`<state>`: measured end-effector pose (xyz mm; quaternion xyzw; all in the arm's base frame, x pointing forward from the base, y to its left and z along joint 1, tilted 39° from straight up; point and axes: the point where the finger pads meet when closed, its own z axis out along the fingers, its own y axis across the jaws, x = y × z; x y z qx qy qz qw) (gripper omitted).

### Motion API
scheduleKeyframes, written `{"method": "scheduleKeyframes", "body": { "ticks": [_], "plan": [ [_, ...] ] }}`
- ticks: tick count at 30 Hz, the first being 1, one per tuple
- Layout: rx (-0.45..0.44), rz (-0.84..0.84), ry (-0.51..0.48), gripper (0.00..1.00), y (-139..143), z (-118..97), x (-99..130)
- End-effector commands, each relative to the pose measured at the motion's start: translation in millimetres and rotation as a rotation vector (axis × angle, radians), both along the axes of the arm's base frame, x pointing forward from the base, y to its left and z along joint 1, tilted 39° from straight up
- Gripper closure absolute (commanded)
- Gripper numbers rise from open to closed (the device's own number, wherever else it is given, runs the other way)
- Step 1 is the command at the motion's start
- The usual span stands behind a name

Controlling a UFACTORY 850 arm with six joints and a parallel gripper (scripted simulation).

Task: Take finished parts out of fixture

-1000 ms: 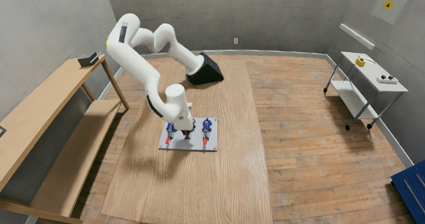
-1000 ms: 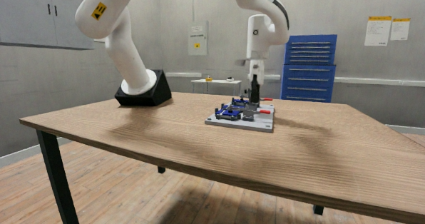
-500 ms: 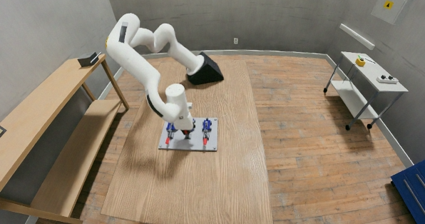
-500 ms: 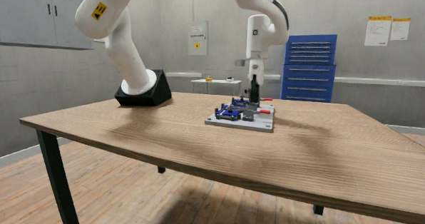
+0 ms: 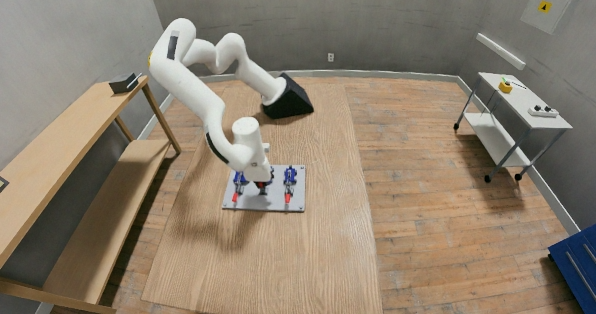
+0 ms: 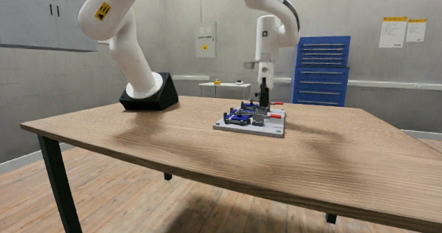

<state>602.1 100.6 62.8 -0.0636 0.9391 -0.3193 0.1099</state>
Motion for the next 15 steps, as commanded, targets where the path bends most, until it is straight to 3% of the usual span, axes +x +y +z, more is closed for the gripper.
{"method": "scheduleKeyframes", "body": {
  "ticks": [1, 8, 9, 15],
  "plan": [
    [0.0, 0.001, -0.001, 1.0, 0.7, 0.8, 0.4],
    [0.0, 0.001, -0.001, 1.0, 0.7, 0.8, 0.4],
    [0.0, 0.001, -0.001, 0.52, 0.5, 0.5, 0.5],
    [0.001, 0.001, -0.002, 0.52, 0.7, 0.6, 0.7]
  ]
}}
